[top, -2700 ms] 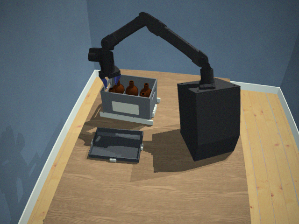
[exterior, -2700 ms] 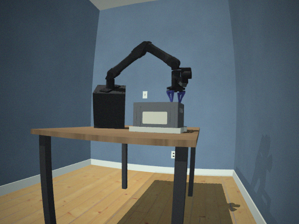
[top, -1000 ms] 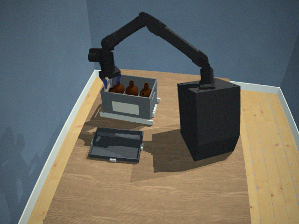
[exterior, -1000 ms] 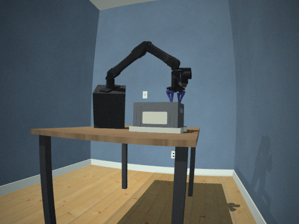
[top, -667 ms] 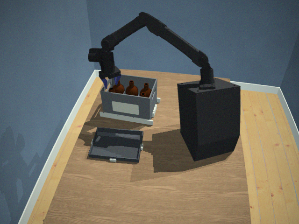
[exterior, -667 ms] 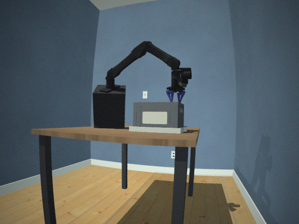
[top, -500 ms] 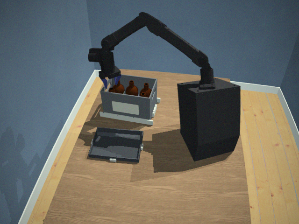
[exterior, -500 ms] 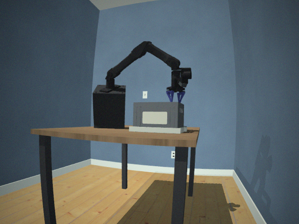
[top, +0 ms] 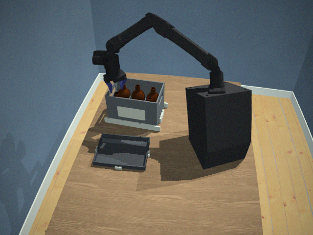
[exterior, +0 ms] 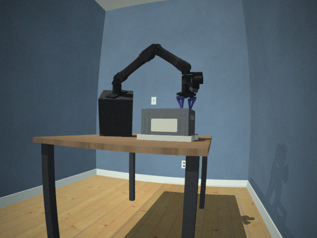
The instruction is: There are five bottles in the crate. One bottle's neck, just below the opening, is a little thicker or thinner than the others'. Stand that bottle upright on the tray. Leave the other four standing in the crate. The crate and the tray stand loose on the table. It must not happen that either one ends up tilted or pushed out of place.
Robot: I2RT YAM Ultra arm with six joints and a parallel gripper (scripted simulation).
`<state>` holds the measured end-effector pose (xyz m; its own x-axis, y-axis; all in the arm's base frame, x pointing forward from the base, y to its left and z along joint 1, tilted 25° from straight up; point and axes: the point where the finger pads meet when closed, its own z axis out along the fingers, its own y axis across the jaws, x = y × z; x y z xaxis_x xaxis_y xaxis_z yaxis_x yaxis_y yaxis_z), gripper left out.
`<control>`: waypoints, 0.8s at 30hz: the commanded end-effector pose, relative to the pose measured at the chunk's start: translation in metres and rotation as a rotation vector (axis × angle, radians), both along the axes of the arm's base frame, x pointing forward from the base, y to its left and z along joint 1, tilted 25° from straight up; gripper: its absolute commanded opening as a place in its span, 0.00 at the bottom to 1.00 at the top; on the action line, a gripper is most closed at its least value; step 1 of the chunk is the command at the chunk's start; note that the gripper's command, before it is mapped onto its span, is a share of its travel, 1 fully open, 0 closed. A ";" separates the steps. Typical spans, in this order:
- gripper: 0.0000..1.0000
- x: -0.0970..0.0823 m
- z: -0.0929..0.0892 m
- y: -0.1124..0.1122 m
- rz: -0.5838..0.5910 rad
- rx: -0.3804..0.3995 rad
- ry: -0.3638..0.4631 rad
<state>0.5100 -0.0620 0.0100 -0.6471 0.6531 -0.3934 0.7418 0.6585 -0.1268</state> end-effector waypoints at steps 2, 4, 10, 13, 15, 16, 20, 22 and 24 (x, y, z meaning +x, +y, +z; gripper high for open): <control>0.61 0.009 0.019 0.008 0.016 -0.004 -0.051; 0.61 0.009 0.019 0.008 0.017 -0.004 -0.052; 0.61 0.007 0.013 0.006 0.016 -0.004 -0.041; 0.61 0.003 0.002 0.003 0.014 -0.005 -0.017; 0.61 0.004 -0.003 0.001 0.012 -0.005 -0.012; 0.61 0.004 -0.003 0.000 0.010 -0.004 -0.013; 0.61 0.008 0.008 0.001 0.013 -0.004 -0.040; 0.61 0.007 -0.002 0.000 0.013 -0.004 -0.024; 0.61 0.003 -0.013 -0.001 0.011 -0.003 -0.002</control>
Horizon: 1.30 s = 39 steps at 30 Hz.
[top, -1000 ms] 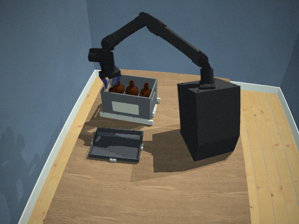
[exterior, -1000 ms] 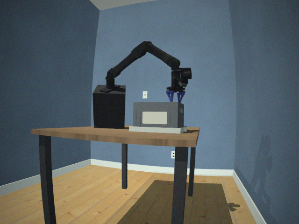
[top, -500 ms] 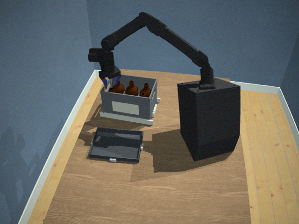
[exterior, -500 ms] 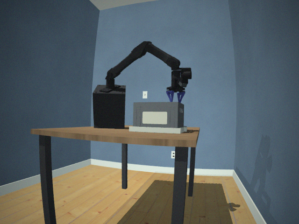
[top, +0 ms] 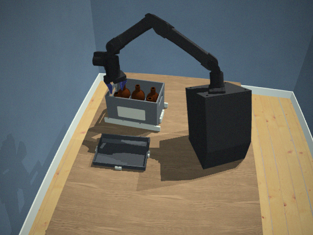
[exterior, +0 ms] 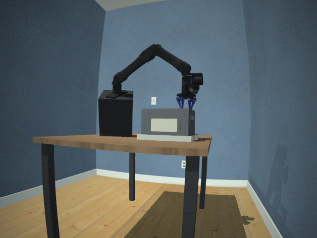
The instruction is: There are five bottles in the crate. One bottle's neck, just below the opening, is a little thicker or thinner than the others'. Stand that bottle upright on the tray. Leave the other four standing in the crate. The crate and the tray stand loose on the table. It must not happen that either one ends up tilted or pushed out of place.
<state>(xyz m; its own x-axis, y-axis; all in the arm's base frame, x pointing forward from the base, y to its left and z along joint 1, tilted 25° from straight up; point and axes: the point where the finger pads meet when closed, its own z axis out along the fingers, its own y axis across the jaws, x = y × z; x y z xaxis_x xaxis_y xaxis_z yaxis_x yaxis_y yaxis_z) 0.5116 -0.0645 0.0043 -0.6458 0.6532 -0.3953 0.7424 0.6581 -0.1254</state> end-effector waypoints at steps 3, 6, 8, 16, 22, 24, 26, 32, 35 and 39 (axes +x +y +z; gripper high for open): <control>0.61 0.005 -0.002 0.000 0.011 -0.002 -0.018; 0.61 0.008 0.001 0.000 0.014 -0.004 -0.031; 0.61 0.004 -0.014 -0.001 0.013 -0.003 -0.002; 0.61 0.011 -0.014 -0.006 0.010 -0.004 -0.024; 0.61 0.013 -0.008 -0.005 0.015 -0.004 -0.041; 0.61 0.011 -0.017 -0.007 0.012 -0.004 -0.024; 0.61 0.010 -0.021 -0.008 0.010 -0.004 -0.018; 0.61 0.013 -0.010 -0.005 0.016 -0.005 -0.042; 0.61 0.012 -0.016 -0.006 0.014 -0.004 -0.031; 0.61 0.011 -0.018 -0.007 0.013 -0.004 -0.027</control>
